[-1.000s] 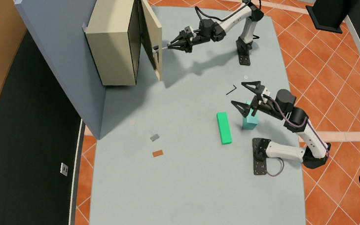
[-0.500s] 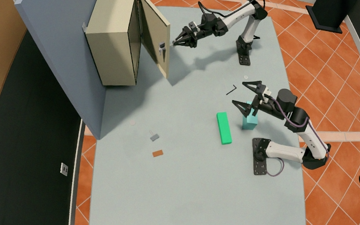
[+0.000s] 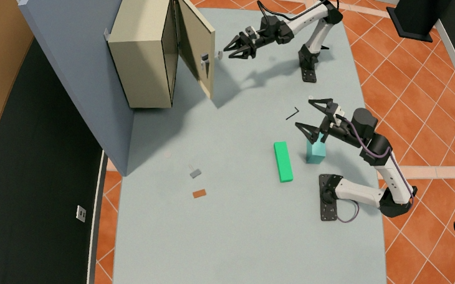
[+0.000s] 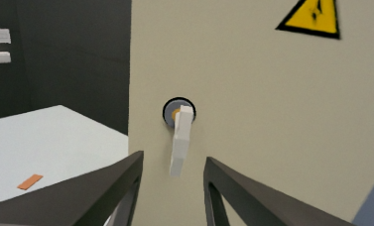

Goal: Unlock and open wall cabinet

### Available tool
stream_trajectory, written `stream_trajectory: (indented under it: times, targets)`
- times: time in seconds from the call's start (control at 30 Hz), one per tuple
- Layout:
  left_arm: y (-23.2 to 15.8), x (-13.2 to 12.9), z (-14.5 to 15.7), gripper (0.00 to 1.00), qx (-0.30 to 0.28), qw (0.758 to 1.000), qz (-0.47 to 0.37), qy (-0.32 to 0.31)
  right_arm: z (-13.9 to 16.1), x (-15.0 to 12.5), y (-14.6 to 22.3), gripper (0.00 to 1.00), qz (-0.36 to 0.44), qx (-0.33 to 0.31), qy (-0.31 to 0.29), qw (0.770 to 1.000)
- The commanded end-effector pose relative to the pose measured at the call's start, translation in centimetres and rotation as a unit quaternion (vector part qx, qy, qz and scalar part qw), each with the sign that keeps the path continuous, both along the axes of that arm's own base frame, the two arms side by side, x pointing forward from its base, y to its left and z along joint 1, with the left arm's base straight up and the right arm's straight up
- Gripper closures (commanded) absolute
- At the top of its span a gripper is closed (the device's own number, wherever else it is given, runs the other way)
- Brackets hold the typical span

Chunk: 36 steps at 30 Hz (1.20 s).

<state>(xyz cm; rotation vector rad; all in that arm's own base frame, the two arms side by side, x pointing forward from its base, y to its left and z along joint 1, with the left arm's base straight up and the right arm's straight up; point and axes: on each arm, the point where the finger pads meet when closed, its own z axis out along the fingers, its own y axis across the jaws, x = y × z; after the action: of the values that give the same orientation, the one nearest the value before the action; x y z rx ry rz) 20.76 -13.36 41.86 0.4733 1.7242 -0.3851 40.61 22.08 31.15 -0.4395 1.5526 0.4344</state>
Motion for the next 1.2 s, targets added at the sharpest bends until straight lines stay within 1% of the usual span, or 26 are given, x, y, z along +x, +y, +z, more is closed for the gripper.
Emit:
stream_trajectory:
  times: [0.0,0.2,0.23,0.27,0.37,0.4,0.47,0.5,0.57,0.67,0.73,0.8,0.97,1.07,1.13,1.17]
  targets:
    - [0.2,0.1,0.5,0.0,-0.003,1.0,0.013,0.001,0.7,-0.9,-0.8,0.62,0.003,-0.001,-0.01,1.0]
    - [0.0,-0.1,0.8,0.0,-0.003,1.0,0.013,0.001,0.5,-4.6,-2.9,0.62,0.003,0.002,-0.007,1.0]
    - [0.0,-0.1,0.8,0.0,-0.003,1.0,0.013,0.001,0.6,-4.7,-3.0,0.62,0.003,0.003,-0.007,1.0]
    - [0.0,-0.1,0.8,0.0,-0.003,1.0,0.013,0.001,1.5,-4.7,-2.9,0.62,0.001,0.007,-0.016,1.0]
    - [0.0,0.0,0.9,0.0,-0.005,1.0,0.013,0.0,1.5,-4.4,-2.7,0.62,0.001,0.008,-0.017,1.0]
    - [-0.2,0.0,1.6,0.0,-0.012,1.0,0.007,-0.013,1.0,-4.4,-2.7,0.62,0.001,0.004,-0.008,1.0]
    - [-0.7,0.1,1.5,0.0,-0.014,1.0,-0.004,-0.023,0.4,-4.6,-2.5,0.62,0.004,0.002,0.009,1.0]
    - [-0.8,0.0,2.0,0.0,-0.023,0.999,-0.009,-0.035,1.2,-4.7,-2.2,0.62,0.007,0.003,0.008,1.0]
    - [-0.8,0.0,2.0,0.0,-0.023,0.999,-0.009,-0.035,1.2,-4.7,-2.2,0.62,0.007,0.003,0.008,1.0]
    - [-1.2,-0.3,3.4,0.0,-0.053,0.995,-0.025,-0.078,1.2,-5.9,-0.9,0.62,0.027,-0.008,0.045,0.999]
    - [-1.3,-0.6,3.9,0.0,-0.068,0.992,-0.034,-0.101,2.2,-7.2,0.6,0.62,0.05,-0.015,0.067,0.996]
    - [-1.5,-0.9,4.1,0.0,-0.083,0.988,-0.044,-0.123,4.1,-9.3,2.3,0.62,0.078,-0.021,0.084,0.993]
    - [-1.8,-1.3,4.0,0.0,-0.106,0.98,-0.061,-0.159,8.5,-14.3,5.2,0.62,0.143,-0.027,0.097,0.985]
    - [-1.9,-1.4,3.7,0.0,-0.114,0.977,-0.065,-0.166,11.6,-18.1,5.9,0.62,0.185,-0.026,0.099,0.977]
    - [-1.9,-1.4,3.7,0.0,-0.114,0.977,-0.065,-0.166,11.6,-18.1,5.9,0.62,0.185,-0.026,0.099,0.977]
    - [-2.0,-1.4,3.5,0.0,-0.115,0.977,-0.066,-0.168,12.7,-19.7,5.9,0.62,0.2,-0.028,0.104,0.974]
